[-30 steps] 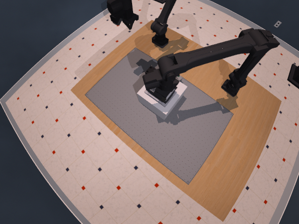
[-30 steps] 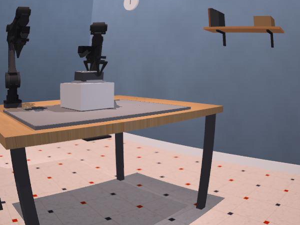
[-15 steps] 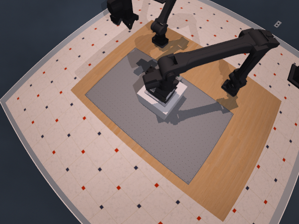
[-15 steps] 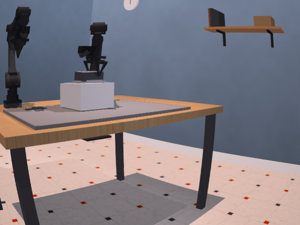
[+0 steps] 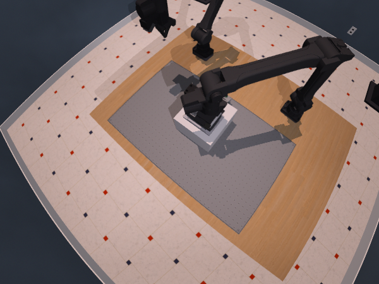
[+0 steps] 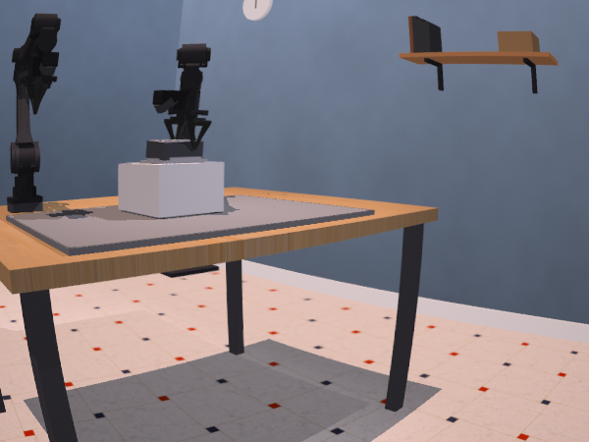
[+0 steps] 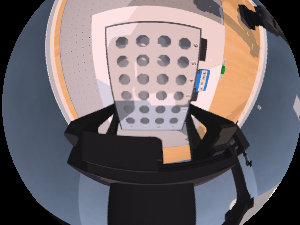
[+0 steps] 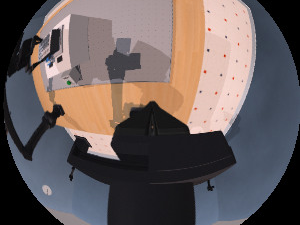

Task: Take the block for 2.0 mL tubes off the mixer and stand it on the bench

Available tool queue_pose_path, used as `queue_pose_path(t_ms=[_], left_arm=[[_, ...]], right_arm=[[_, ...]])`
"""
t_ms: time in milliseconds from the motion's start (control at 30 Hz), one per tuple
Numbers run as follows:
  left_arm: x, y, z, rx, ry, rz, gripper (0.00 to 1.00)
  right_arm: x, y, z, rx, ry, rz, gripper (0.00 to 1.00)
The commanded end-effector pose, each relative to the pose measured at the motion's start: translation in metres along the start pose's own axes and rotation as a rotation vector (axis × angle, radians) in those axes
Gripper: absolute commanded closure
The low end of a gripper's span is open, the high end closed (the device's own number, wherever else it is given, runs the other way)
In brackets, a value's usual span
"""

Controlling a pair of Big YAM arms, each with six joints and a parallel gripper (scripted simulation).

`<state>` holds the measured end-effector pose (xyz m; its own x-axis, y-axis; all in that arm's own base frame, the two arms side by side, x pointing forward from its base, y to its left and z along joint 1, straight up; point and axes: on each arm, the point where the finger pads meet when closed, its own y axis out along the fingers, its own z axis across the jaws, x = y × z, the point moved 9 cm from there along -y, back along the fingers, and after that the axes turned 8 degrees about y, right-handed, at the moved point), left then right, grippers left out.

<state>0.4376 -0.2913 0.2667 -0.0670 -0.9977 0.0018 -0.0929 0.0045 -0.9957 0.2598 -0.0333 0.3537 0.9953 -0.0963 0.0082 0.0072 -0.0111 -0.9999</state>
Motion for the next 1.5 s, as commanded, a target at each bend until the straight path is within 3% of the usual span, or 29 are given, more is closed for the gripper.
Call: queue_pose_path(t_ms=[0,733,1467], left_arm=[[-0.001,-0.048,0.000,0.071,-0.009,-0.046,1.00],[-0.001,-0.054,-0.002,0.070,-0.009,-0.046,1.00],[0.005,-0.065,0.004,0.122,0.008,-0.081,1.00]], right_arm=[[0.005,-0.010,-0.002,-0.001,0.000,-0.027,1.00],[0.008,-0.020,-0.002,-0.002,-0.001,-0.052,1.00],[0.001,0.000,-0.001,0.000,-0.002,0.003,1.00]])
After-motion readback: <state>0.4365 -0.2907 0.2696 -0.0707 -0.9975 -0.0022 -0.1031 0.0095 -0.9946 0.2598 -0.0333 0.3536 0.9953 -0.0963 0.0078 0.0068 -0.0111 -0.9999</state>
